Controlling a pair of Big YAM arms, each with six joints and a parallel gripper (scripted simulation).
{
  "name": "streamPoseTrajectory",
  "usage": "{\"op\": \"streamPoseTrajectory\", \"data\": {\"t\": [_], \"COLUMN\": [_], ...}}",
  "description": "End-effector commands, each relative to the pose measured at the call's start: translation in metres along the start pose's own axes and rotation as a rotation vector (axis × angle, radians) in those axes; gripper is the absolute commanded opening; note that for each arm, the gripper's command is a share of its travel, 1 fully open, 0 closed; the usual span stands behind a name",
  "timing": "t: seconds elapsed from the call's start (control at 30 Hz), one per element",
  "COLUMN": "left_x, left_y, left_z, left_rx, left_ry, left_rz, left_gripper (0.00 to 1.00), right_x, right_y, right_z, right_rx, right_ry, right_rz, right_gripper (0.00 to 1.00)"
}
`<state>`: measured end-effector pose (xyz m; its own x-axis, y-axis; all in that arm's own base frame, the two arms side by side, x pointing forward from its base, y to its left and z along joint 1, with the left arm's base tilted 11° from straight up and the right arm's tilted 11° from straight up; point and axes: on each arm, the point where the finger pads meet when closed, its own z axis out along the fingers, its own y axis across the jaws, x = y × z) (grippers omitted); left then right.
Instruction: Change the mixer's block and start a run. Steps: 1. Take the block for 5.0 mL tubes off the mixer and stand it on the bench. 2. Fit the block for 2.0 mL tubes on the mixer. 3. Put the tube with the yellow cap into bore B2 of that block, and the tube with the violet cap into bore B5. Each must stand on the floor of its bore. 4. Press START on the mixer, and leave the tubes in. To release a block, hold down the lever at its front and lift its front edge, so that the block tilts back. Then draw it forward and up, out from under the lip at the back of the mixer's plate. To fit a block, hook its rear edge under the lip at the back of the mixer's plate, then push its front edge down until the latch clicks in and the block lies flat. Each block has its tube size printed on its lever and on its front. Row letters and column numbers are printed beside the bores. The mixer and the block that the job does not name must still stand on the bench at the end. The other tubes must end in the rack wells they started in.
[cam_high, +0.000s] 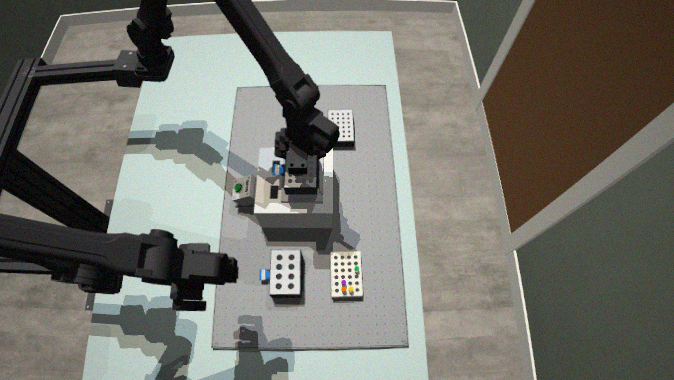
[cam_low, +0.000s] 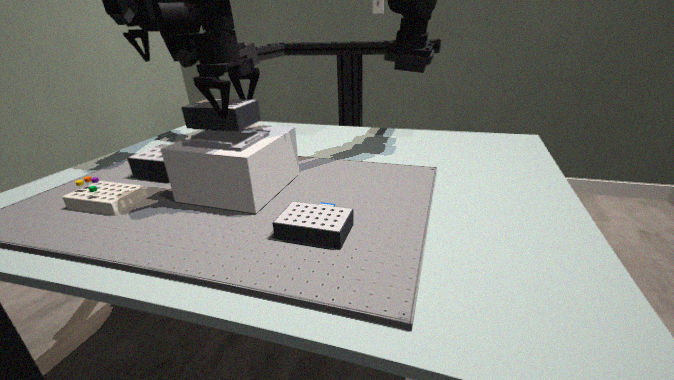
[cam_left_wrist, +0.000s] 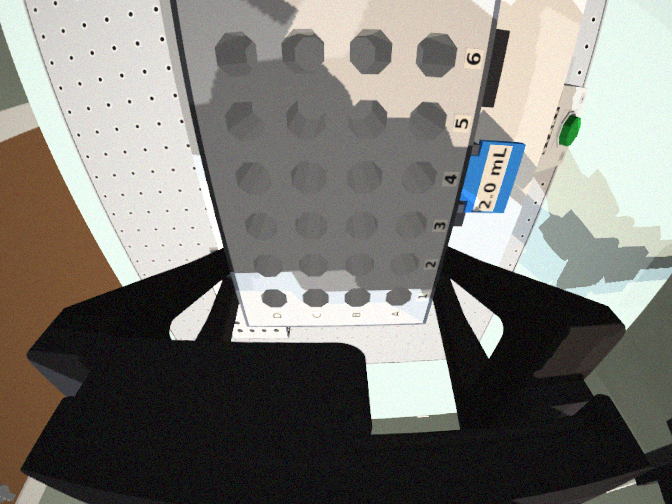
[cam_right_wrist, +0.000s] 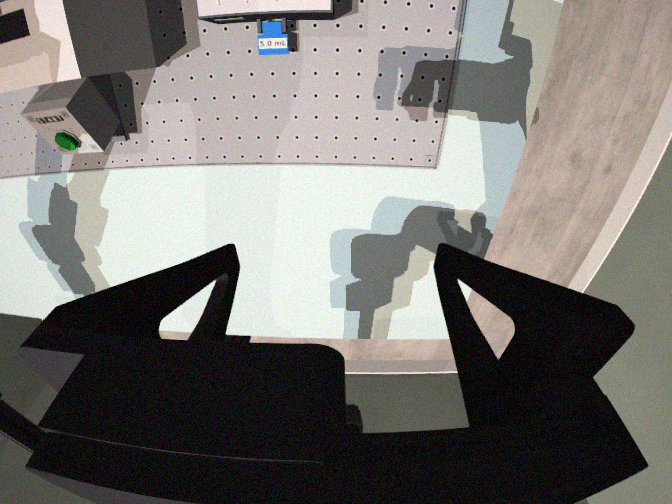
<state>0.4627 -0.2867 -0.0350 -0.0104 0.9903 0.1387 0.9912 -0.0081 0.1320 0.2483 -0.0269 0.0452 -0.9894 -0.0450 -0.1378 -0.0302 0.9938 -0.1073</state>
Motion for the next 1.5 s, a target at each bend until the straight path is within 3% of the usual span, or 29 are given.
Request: {"op": "streamPoseTrajectory", "data": {"t": [0.0,0.27,0.8,1.47], "left_x": [-0.033,-0.013,-0.023,-0.031], "left_y": [0.030,0.045,0.029,0.040], "left_z": [-0.047,-0.027,-0.047,-0.056], "left_rx": [-0.101,0.103,0.047,0.030], "left_ry": [-0.075,-0.056,-0.071,-0.098], "left_rz": [-0.007,-0.001,0.022,-0.008], "left_gripper": [0.00,0.00,0.00,0.00], "right_x": [-0.025,-0.028,-0.007,-0.026], "right_y": [-0.006,-0.006,-0.003,-0.006], "right_z": [-0.018,-0.020,-0.006,-0.018], "right_rx": [0.008,0.008,0.003,0.006], "right_ry": [-0.068,-0.074,-0.029,-0.068], "right_rz": [0.007,0.007,0.002,0.005], "right_gripper": [1.00,1.00,1.00,1.00]}}
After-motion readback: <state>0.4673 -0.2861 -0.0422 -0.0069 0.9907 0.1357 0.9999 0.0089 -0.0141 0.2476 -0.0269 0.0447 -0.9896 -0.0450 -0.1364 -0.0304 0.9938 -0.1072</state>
